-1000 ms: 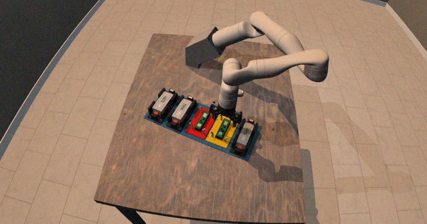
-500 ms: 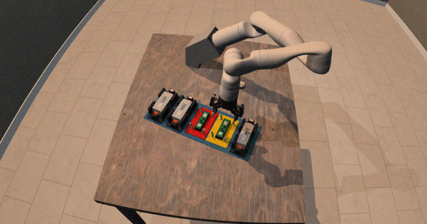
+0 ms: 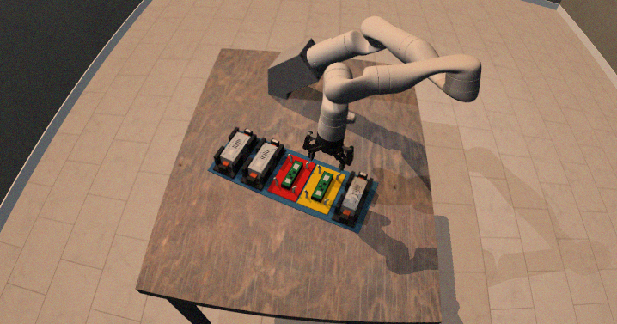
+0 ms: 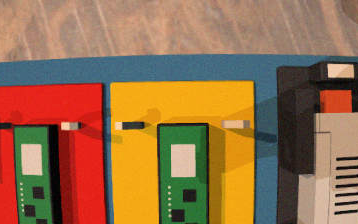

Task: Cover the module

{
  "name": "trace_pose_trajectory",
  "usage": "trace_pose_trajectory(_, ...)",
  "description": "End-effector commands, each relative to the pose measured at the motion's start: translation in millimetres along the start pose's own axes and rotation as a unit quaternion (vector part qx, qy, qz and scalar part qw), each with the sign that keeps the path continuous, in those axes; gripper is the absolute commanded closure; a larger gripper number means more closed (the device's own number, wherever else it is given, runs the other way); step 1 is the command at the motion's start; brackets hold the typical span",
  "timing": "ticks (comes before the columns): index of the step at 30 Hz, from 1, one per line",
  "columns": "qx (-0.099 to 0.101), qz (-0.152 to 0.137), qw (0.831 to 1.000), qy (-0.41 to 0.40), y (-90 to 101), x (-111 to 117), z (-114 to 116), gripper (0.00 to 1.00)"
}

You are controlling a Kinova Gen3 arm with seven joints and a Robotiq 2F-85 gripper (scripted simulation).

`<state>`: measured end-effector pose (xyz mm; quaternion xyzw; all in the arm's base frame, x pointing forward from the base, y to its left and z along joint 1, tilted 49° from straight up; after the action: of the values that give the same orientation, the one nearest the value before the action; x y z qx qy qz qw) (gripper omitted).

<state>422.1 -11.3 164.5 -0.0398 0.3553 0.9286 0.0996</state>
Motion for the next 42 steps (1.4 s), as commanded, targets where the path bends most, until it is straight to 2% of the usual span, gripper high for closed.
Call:
trace_pose_trajectory(1,0.0,-0.001,1.0,0.0,-0.6,-0.3,-0.2,0.0)
trace_pose_trajectory(42,0.0,-0.001,1.0,0.0,-10.8,-0.3,-0.1,0.0)
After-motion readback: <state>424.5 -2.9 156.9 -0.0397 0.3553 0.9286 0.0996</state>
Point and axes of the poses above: the point where the finger pads meet when closed, its own y axis back along the fingers, its own z axis across the jaws, x = y × z, the point moved 7 cm from there along y, back along the fingers, and after that the axes turned 13 degrees about y, right-handed, at the moved point
